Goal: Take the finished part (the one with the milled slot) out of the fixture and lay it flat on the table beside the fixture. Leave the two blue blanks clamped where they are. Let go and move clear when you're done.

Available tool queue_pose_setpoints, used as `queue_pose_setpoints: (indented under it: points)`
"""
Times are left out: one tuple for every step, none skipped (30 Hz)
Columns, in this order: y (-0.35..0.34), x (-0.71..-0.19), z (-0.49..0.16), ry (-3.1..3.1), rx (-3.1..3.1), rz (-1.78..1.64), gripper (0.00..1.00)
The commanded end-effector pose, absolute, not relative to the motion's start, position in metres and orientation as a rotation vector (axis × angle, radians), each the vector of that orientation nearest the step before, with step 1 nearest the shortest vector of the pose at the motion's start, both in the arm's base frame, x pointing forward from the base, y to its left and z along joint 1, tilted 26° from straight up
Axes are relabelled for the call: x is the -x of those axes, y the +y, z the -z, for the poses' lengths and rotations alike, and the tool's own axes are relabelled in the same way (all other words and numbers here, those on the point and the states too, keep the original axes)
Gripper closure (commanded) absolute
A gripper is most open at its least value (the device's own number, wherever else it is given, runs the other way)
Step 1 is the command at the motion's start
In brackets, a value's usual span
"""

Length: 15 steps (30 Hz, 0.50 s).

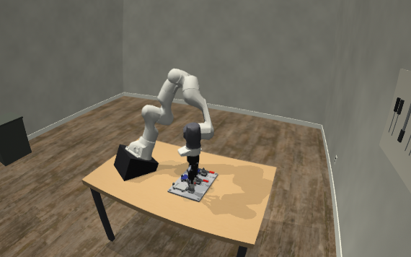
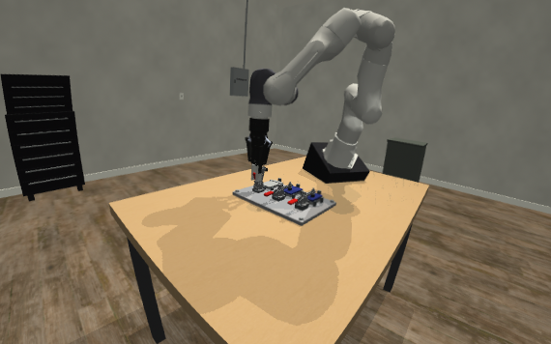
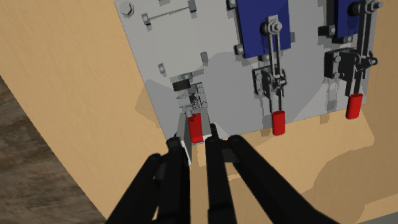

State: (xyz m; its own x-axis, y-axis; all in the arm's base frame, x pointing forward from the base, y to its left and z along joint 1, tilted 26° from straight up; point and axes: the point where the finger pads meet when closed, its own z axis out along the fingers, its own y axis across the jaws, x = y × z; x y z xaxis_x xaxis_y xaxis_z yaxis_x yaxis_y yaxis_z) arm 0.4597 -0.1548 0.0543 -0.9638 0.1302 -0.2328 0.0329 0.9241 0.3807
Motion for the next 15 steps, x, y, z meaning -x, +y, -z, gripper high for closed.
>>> queue_pose_setpoints:
  points:
    - [-0.1524,-0.4504,-0.0492,2.841,-0.113,-0.568,1.0]
    - [-0.1524,-0.4503,-0.0491,2.841,-0.113,-0.568,1.0]
    - [-0.1524,-0.4501,-0.0491,2.841,-0.113,-0.568,1.0]
    - [-0.1524,-0.4501,-0.0491,2.841,-0.113,-0.568,1.0]
    - [-0.1524,-0.4501,-0.0491,2.841,-0.113,-0.568,1.0]
    - [-0.1523,-0.4499,-0.049,2.841,-0.113,-0.568,1.0]
    - [-0.1523,-0.4496,-0.049,2.841,-0.113,-0.568,1.0]
    - [-0.1523,-0.4494,-0.0489,2.841,-0.113,-0.568,1.0]
    - [-0.1522,-0.4491,-0.0489,2.841,-0.113,-0.568,1.0]
    - [-0.1522,-0.4488,-0.0488,2.841,-0.113,-0.568,1.0]
    - [-0.1522,-0.4485,-0.0488,2.841,-0.113,-0.568,1.0]
    - [-0.1521,-0.4482,-0.0487,2.841,-0.113,-0.568,1.0]
    - [-0.1521,-0.448,-0.0486,2.841,-0.113,-0.568,1.0]
    - [-0.1521,-0.4477,-0.0486,2.841,-0.113,-0.568,1.0]
    - [-0.152,-0.4475,-0.0485,2.841,-0.113,-0.568,1.0]
